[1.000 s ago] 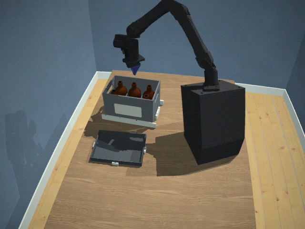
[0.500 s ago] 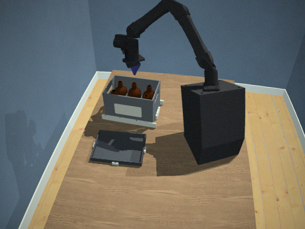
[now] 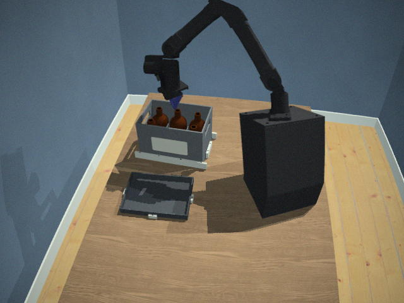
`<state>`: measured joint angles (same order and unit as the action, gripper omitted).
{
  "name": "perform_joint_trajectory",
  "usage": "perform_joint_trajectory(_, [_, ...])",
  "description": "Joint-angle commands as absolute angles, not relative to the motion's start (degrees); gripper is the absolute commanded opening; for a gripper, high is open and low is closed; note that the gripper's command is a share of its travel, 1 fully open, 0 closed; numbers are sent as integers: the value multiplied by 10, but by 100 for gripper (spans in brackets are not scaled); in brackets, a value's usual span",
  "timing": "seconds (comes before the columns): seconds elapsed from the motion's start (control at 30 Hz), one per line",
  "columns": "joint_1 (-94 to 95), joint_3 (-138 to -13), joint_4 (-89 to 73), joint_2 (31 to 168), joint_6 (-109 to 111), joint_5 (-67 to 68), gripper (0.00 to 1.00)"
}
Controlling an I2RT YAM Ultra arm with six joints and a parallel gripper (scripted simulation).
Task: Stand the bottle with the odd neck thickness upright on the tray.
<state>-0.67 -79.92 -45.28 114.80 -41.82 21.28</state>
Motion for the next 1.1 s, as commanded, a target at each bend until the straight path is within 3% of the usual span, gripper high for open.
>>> perform_joint_trajectory(0.0, [39, -801, -436, 1154, -480, 226, 0])
perform_joint_trajectory(0.77, [42, -803, -438, 1144, -486, 230, 0])
perform_joint_trajectory(0.8, [31, -803, -445, 1138, -484, 230, 61])
perform_joint_trajectory(1.07, [42, -803, -445, 1138, -484, 229, 61])
